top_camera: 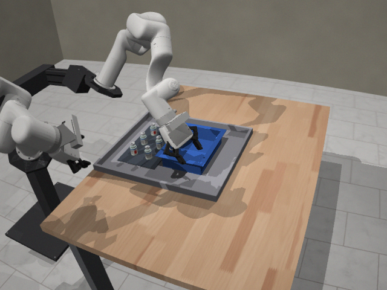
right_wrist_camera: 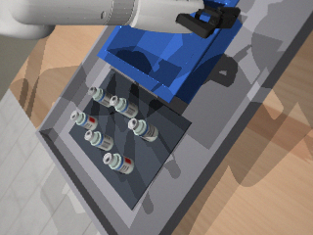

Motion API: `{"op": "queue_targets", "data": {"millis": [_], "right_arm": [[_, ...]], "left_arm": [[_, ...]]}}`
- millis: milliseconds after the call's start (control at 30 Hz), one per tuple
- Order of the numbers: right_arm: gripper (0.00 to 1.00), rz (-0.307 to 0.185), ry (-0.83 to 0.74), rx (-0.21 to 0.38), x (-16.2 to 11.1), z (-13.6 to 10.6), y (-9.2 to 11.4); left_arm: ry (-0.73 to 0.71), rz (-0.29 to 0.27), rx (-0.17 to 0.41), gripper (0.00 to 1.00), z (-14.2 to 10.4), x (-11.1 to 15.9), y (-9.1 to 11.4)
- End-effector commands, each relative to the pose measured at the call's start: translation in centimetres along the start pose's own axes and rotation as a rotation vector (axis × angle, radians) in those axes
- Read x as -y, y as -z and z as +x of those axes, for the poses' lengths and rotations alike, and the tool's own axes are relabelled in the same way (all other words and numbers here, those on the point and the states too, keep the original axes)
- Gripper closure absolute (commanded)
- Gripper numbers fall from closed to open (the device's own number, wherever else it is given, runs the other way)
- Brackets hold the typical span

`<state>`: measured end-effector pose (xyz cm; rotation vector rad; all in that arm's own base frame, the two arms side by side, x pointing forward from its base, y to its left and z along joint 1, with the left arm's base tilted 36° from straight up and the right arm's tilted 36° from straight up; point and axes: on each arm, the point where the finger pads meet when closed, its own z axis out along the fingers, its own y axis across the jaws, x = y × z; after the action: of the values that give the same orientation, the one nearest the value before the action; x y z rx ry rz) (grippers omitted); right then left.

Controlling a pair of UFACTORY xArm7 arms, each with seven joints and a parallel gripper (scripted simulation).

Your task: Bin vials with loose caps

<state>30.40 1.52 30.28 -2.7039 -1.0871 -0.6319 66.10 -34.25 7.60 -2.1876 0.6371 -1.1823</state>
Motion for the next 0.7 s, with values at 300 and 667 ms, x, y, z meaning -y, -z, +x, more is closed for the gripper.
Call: {"op": "queue_targets", "data": {"millis": [300, 667], "right_arm": [[0.00, -0.003, 0.002, -0.002, -0.02, 0.11, 0.12], [0.00, -0.003, 0.002, -0.002, -0.02, 0.11, 0.12]], "left_arm": [[0.003, -0.003, -0.005, 0.00, 0.33, -0.07, 0.21], [0.003, -0.003, -0.005, 0.00, 0.68, 0.04, 0.72]]}}
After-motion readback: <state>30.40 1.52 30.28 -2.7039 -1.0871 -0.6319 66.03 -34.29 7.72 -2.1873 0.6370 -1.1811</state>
